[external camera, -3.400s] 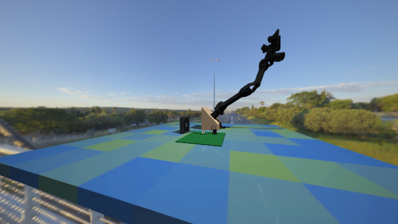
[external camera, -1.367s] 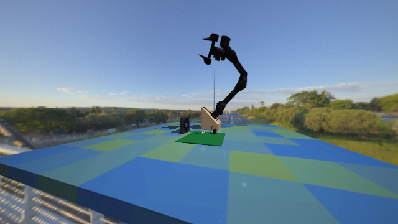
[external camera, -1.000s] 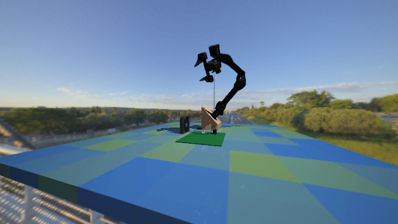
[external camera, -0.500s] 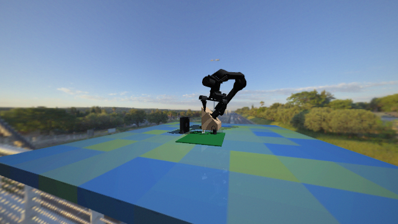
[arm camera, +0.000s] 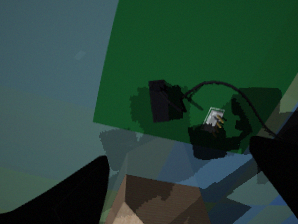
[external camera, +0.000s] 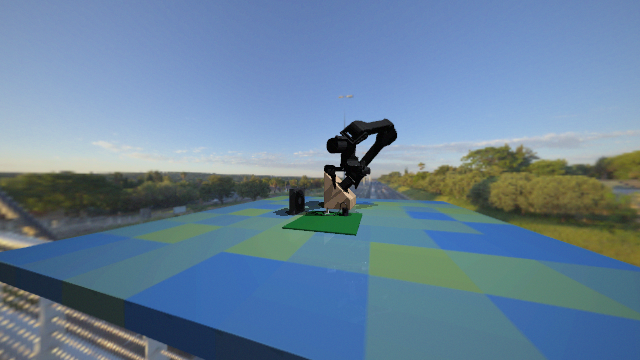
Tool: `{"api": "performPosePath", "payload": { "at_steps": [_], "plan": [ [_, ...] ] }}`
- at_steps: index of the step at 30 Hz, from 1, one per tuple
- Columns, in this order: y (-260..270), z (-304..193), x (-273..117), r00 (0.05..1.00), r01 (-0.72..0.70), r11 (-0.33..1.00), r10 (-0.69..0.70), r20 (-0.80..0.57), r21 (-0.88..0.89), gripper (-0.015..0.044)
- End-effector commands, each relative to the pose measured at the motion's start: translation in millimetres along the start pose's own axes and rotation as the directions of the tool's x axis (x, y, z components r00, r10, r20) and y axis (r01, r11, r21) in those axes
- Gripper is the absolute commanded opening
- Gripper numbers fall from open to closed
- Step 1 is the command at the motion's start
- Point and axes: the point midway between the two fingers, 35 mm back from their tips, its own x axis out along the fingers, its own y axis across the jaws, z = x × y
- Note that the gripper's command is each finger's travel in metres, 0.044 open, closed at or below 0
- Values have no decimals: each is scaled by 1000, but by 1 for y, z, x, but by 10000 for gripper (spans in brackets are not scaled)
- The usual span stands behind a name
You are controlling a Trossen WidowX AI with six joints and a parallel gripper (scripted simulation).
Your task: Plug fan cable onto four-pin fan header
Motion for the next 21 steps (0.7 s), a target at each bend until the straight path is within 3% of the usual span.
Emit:
{"api": "performPosePath", "payload": {
  "at_steps": [1, 4, 21],
  "plan": [
    [2, 5, 30, 1000, -14, 1000, 14, -9, 8, 440],
    [4, 10, 56, 1000, -17, 1000, 17, -9, 7, 440],
    [4, 15, 74, 1000, -16, 1000, 16, -8, 7, 440]
  ]
}}
